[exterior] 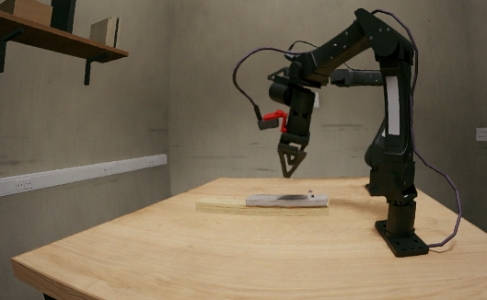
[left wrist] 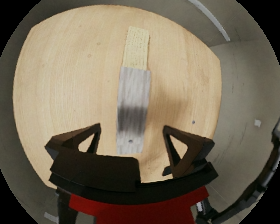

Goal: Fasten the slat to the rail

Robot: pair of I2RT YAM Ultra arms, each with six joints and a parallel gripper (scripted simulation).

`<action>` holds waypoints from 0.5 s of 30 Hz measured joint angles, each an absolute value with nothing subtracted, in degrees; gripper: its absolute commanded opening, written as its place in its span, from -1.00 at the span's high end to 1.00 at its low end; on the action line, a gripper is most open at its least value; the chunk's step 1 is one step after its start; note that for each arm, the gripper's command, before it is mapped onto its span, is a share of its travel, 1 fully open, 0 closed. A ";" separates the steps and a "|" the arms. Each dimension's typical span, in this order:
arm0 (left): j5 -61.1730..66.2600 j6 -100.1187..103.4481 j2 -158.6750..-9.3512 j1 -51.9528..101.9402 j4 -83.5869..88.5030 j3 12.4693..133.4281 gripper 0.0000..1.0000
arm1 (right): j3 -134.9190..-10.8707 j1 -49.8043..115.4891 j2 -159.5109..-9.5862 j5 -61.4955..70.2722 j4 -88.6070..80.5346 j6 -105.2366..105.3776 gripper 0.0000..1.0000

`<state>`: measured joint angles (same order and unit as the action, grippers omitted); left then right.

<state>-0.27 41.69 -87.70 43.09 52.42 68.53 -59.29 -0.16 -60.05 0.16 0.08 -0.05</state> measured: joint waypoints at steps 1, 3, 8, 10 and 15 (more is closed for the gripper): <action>-0.27 41.04 -87.42 42.65 51.68 68.51 -1.00 | -59.29 -0.16 -60.05 0.16 0.08 -0.05 -1.00; -0.27 39.59 -86.96 41.56 49.98 68.49 -1.00 | -59.29 -0.16 -60.05 0.16 0.08 -0.05 -1.00; -0.27 35.73 -84.29 37.04 45.10 67.92 -1.00 | -59.29 -0.16 -60.05 0.16 0.08 -0.05 -1.00; -0.30 34.11 -83.02 35.14 43.16 67.59 -1.00 | -59.29 -0.16 -60.05 0.16 0.08 -0.05 -1.00; -0.30 30.06 -80.09 30.70 38.11 66.89 -1.00 | -59.29 -0.16 -60.05 0.16 0.08 -0.05 -1.00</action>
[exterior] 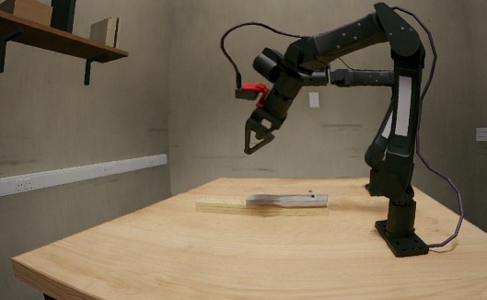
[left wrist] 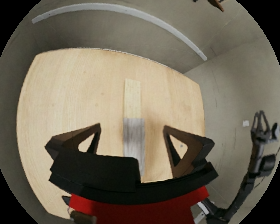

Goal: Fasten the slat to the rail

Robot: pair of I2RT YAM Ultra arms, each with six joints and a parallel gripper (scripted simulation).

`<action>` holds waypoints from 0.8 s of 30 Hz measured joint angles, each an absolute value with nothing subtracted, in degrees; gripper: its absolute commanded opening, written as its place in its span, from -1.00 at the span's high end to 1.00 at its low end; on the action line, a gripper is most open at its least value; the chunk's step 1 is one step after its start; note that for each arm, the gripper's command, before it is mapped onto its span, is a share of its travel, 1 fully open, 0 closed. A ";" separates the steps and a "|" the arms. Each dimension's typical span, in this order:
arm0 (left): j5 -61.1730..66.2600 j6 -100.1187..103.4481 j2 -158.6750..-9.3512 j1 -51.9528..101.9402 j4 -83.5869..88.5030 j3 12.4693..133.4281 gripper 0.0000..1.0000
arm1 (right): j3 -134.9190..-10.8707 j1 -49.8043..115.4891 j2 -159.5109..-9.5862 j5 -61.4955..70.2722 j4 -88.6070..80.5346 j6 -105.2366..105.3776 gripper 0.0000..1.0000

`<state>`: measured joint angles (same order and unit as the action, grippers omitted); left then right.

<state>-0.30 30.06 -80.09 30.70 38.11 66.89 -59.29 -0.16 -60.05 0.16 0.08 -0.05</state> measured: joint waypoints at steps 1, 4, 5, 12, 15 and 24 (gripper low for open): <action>-0.34 29.39 -79.61 29.91 37.26 66.81 -1.00 | -59.29 -0.16 -60.05 0.16 0.08 -0.05 -1.00; -0.40 27.64 -78.72 28.56 34.96 66.74 -1.00 | -59.29 -0.16 -60.05 0.16 0.08 -0.05 -1.00; -0.40 26.96 -78.39 27.99 34.00 66.54 -1.00 | -59.29 -0.16 -60.05 0.16 0.08 -0.05 -1.00; -0.40 21.96 -74.87 22.20 28.12 65.10 -1.00 | -59.29 -0.16 -60.05 0.16 0.08 -0.05 -1.00; -0.40 19.70 -73.12 19.75 25.32 64.79 -1.00 | -59.29 -0.16 -60.05 0.16 0.08 -0.05 -1.00; -0.49 14.04 -69.69 14.09 17.85 63.96 -1.00 | -59.29 -0.16 -60.05 0.16 0.08 -0.05 -1.00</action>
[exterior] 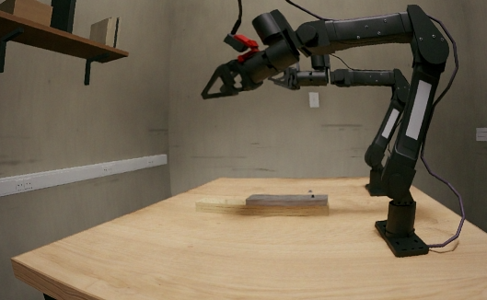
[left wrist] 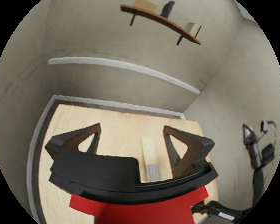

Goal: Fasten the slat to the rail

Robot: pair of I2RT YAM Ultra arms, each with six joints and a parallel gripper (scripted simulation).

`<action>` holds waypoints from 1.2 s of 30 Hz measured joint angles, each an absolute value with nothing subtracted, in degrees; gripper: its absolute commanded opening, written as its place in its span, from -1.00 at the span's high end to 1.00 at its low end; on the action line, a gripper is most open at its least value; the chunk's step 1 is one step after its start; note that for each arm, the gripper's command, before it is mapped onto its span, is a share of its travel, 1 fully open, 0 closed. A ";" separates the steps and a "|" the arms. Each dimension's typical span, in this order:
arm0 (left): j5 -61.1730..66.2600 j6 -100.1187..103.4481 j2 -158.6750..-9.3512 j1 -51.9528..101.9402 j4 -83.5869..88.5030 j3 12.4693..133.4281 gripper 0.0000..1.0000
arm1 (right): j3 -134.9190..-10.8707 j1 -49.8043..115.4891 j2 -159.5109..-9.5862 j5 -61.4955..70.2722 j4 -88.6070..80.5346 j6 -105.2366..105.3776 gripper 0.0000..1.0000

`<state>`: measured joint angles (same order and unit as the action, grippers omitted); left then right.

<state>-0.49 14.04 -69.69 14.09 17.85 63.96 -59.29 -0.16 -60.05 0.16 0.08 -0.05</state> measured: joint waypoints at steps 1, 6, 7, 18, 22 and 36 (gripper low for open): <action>-0.49 13.37 -69.23 13.30 17.10 63.68 -1.00 | -59.29 -0.16 -60.05 0.16 0.08 -0.05 -1.00; -0.49 9.87 -66.61 9.32 13.13 62.81 -1.00 | -59.29 -0.16 -60.05 0.16 0.08 -0.05 -1.00; -0.49 9.15 -66.04 8.56 12.25 62.70 -1.00 | -59.29 -0.16 -60.05 0.16 0.08 -0.05 -1.00; -0.58 2.39 -61.67 1.52 3.33 61.47 -1.00 | -59.29 -0.16 -60.05 0.16 0.08 -0.05 -1.00; -0.58 0.95 -60.84 0.19 1.19 60.82 -1.00 | -59.29 -0.16 -60.05 0.16 0.08 -0.05 -1.00; -0.56 0.10 -60.84 0.16 -0.01 60.51 -1.00 | -59.29 -0.16 -60.05 0.16 0.08 -0.05 -1.00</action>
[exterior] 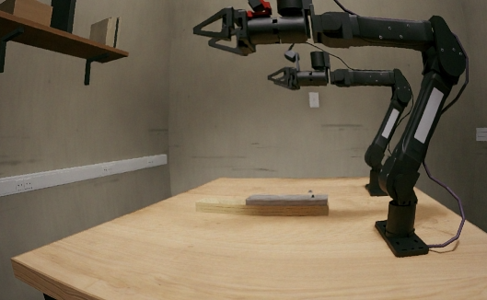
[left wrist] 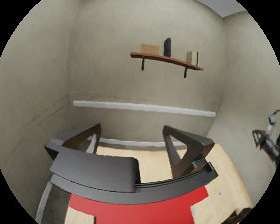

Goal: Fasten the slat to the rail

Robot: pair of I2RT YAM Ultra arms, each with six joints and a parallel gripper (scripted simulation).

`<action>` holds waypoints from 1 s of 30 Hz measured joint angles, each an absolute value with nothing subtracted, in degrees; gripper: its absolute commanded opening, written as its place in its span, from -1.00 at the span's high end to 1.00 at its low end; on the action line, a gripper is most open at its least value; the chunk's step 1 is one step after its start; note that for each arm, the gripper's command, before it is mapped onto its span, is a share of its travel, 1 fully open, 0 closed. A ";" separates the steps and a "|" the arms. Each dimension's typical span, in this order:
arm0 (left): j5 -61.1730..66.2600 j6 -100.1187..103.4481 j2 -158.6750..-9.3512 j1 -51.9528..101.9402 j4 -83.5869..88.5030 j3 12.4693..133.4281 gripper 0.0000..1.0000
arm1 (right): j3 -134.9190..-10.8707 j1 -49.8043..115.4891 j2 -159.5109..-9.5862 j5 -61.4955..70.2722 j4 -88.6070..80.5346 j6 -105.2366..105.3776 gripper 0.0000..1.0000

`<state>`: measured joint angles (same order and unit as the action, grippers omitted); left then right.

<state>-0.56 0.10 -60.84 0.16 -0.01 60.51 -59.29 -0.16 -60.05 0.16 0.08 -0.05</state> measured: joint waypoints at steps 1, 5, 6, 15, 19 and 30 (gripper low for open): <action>-0.56 0.10 -60.84 0.16 -0.01 60.51 -1.00 | -59.29 -0.16 -60.05 0.16 0.08 -0.05 -1.00; -0.56 0.10 -60.84 0.16 -0.01 60.51 -1.00 | -59.29 -0.16 -60.05 0.16 0.08 -0.05 -1.00; -0.56 0.10 -60.84 0.16 -0.01 60.51 -1.00 | -59.29 -0.16 -60.05 0.16 0.03 -0.05 -1.00; -0.56 0.10 -60.84 0.16 -0.01 60.51 -1.00 | -59.29 -0.16 -61.39 0.16 -1.87 -3.14 -1.00; -0.56 0.10 -60.84 0.16 -0.01 60.51 -1.00 | -59.27 -0.16 -62.70 0.16 -3.99 -6.20 -1.00; -0.56 0.10 -60.84 0.16 -0.01 60.51 -1.00 | -59.27 -0.16 -65.80 0.16 -10.26 -15.05 -1.00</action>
<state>-0.56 0.10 -60.84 0.16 -0.01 60.51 -59.27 -0.16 -65.80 0.16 -10.26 -15.05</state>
